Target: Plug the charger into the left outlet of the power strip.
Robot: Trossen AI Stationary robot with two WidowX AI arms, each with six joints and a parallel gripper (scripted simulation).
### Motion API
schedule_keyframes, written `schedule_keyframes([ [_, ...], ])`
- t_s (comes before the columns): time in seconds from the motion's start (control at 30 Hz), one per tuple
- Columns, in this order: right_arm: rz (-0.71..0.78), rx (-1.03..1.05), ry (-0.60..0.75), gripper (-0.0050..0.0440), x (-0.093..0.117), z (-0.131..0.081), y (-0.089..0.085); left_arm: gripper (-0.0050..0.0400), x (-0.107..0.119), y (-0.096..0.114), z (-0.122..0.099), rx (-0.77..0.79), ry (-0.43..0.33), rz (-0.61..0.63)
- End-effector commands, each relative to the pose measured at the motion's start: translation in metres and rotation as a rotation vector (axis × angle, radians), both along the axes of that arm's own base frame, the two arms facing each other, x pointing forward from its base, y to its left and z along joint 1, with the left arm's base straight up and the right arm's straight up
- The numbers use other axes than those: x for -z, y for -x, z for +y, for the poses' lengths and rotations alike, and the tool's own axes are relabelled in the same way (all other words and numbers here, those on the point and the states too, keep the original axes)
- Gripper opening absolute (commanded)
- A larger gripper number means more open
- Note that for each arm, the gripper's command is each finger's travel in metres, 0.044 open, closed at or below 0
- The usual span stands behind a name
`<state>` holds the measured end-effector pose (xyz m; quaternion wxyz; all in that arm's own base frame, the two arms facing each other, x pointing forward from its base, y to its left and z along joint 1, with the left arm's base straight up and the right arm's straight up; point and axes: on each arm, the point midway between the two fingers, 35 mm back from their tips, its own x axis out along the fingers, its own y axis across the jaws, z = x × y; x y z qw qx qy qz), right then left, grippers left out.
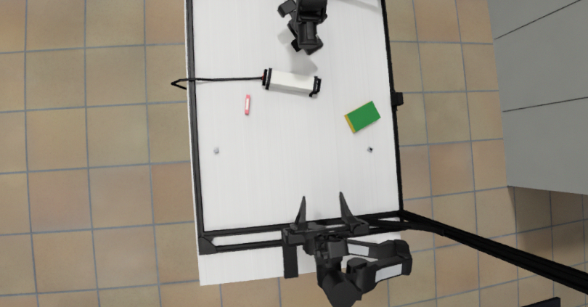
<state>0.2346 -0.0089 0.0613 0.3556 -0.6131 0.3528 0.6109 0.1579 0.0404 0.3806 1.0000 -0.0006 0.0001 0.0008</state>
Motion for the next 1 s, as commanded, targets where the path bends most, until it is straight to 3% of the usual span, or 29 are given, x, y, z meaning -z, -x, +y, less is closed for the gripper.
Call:
schedule_keyframes([
  [0.0, -0.015, -0.002, 0.003, -0.0050, -0.004, 0.000, -0.003, 0.0400, -0.004, 0.001, -0.002, 0.002, -0.011, -0.002],
  [0.4, -0.015, -0.002, 0.003, -0.0050, -0.004, 0.000, -0.003, 0.0400, -0.002, 0.000, -0.001, 0.002, -0.006, -0.001],
  [0.73, -0.014, -0.003, 0.006, -0.0050, 0.007, -0.012, 0.018, 0.0400, -0.002, 0.000, -0.001, 0.002, -0.006, -0.001],
  [0.97, -0.005, -0.003, 0.004, -0.0050, 0.016, -0.013, 0.020, 0.0400, -0.002, 0.000, -0.001, 0.002, -0.006, -0.001],
])
